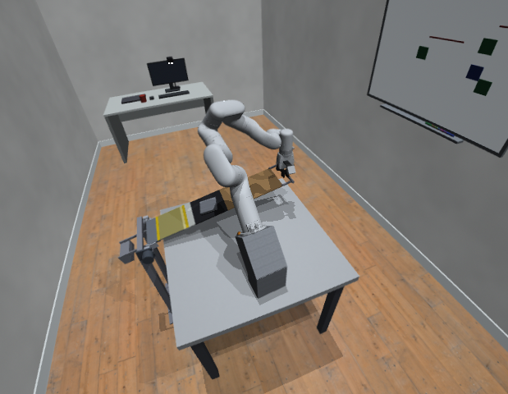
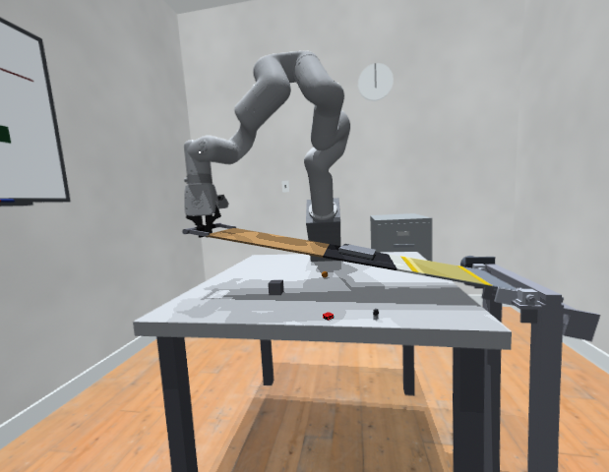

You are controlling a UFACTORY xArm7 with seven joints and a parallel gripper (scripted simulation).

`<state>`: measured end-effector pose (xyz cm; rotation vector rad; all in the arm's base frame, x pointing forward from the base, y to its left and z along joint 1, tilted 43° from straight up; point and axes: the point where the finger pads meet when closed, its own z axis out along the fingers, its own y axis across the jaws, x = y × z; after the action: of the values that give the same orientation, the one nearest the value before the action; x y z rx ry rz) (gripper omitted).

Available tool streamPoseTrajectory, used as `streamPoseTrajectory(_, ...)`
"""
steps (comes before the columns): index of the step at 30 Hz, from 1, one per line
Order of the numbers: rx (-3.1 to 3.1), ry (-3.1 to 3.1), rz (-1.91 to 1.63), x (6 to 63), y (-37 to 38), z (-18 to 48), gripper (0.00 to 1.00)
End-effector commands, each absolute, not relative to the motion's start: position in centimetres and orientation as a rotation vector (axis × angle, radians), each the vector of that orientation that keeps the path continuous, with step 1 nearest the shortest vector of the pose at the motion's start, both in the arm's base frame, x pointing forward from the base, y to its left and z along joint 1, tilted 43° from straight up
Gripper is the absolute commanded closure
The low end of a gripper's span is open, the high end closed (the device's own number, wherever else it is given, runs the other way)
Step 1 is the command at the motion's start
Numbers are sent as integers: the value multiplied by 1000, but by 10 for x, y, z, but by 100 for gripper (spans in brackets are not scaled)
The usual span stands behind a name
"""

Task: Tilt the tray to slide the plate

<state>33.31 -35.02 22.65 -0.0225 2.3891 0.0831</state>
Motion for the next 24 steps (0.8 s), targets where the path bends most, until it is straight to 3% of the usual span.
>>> streamPoseTrajectory(1, -27, 2391, 89, 335, -352, 224, 100)
streamPoseTrajectory(5, -27, 2391, 89, 302, -345, 260, 100)
streamPoseTrajectory(11, -27, 2391, 89, 346, -354, 213, 100)
streamPoseTrajectory(24, -27, 2391, 89, 314, -348, 246, 100)
